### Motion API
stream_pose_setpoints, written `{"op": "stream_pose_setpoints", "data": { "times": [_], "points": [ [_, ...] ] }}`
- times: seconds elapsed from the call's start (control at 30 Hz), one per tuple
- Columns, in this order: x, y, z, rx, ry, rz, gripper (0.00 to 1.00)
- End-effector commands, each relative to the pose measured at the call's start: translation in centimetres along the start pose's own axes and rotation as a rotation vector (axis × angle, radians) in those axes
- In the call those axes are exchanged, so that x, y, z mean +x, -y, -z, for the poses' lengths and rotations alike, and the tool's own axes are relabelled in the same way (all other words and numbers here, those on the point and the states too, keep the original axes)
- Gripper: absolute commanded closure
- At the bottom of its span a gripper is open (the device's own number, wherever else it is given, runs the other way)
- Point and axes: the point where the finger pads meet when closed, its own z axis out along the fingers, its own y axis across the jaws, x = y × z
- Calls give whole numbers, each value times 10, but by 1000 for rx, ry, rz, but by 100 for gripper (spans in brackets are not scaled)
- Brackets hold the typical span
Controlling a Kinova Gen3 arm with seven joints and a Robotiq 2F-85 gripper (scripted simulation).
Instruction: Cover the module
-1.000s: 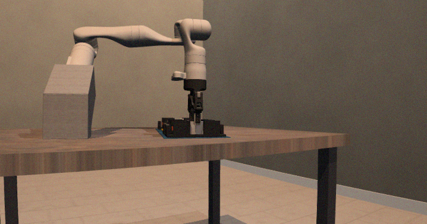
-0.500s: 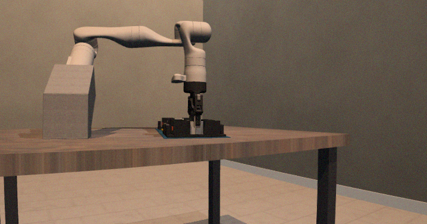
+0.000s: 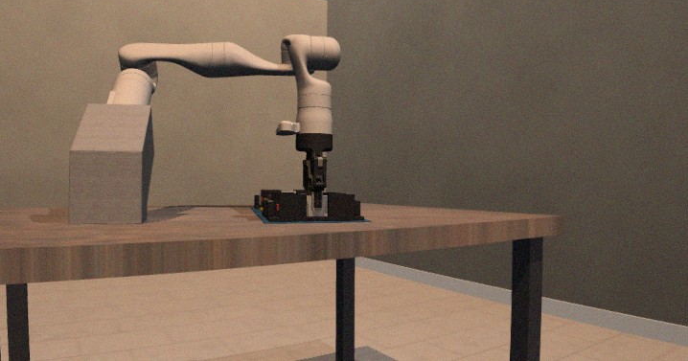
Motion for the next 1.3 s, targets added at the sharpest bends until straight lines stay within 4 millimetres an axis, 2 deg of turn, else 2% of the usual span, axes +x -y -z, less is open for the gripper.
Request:
{"op": "stream_pose_setpoints", "data": {
  "times": [0.0,0.9,0.93,1.27],
  "points": [
    [-1,0,1,1,2,0,30],
    [-1,0,1,1,2,0,30],
    [-1,0,1,1,2,0,100],
    [-1,0,1,1,2,0,100]
  ]
}}
